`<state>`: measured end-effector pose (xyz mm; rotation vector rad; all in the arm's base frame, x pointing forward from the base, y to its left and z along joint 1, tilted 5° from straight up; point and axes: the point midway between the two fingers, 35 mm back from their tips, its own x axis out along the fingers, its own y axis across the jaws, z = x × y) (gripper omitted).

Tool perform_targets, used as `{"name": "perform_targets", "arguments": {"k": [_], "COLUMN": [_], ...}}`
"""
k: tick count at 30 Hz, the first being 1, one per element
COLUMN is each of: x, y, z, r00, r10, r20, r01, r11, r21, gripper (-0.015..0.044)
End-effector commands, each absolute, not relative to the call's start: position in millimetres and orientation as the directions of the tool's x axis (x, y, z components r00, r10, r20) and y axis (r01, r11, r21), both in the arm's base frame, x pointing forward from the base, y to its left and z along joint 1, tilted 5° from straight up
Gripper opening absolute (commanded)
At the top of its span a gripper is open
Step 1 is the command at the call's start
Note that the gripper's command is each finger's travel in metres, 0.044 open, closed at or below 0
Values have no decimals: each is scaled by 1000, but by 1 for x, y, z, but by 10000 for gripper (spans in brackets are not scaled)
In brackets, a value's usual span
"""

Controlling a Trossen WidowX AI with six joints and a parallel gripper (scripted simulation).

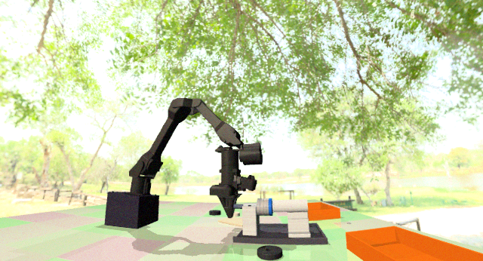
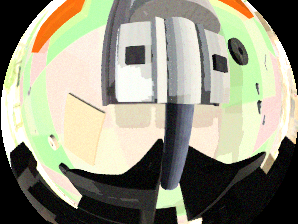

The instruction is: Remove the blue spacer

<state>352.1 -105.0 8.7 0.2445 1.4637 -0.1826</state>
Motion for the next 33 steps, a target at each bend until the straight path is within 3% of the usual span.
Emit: {"name": "perform_targets", "arguments": {"k": [1, 33], "x": [351, 347], "y": [-105, -104], "z": [8, 8], "r00": [98, 98], "r10": [28, 28], "r20": [-995, -995], "r01": [268, 268], "r11": [962, 962], "r21": [54, 54], "gripper": [0, 0]}}
